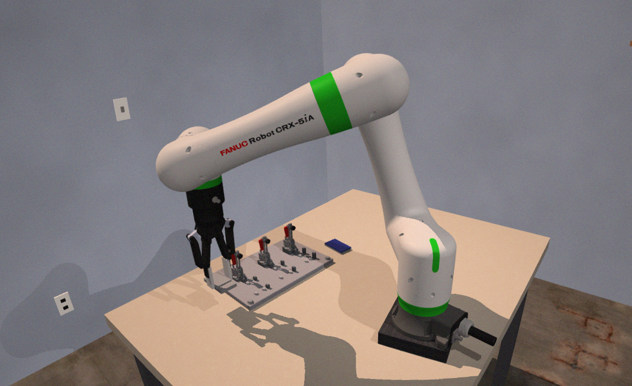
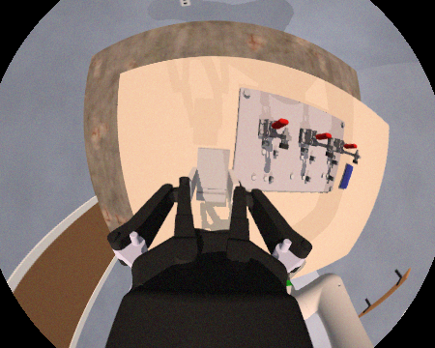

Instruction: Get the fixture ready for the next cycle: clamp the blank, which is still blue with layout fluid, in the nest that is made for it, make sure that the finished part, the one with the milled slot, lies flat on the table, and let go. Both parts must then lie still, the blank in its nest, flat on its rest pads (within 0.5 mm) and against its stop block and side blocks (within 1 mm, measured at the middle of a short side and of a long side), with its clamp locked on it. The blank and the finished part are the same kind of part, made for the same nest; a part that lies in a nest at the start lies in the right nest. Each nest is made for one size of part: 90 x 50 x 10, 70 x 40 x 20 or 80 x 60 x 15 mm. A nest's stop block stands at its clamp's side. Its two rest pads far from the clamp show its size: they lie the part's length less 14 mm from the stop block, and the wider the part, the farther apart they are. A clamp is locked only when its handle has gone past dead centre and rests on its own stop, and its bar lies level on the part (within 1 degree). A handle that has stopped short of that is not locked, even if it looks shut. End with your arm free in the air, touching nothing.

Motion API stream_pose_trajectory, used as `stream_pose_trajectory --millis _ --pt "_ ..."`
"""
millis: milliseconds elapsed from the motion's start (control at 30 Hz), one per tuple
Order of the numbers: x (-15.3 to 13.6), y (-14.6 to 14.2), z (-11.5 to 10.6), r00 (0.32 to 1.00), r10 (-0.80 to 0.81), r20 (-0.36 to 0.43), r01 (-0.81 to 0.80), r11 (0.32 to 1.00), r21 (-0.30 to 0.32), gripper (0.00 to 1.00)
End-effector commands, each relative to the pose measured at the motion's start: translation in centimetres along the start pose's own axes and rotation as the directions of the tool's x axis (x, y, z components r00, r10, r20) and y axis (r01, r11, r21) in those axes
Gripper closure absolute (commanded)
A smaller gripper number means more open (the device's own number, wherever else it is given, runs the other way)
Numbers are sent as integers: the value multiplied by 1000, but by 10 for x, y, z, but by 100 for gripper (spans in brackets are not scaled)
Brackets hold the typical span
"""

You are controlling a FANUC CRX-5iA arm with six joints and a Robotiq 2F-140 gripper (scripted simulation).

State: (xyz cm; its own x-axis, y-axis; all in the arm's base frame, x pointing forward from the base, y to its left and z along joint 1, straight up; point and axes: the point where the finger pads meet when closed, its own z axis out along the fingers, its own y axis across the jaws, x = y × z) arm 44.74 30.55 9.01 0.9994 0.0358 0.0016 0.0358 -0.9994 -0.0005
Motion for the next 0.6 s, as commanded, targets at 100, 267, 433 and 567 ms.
stream_pose_trajectory --millis 100,267,433,567 --pt "0 -6 0 1000 0 0 0 1000 0 100" --pt "0 -7 0 1000 0 0 0 1000 0 100" --pt "0 -7 0 1000 0 0 0 1000 0 100" --pt "0 -7 0 1000 0 0 0 1000 0 100"
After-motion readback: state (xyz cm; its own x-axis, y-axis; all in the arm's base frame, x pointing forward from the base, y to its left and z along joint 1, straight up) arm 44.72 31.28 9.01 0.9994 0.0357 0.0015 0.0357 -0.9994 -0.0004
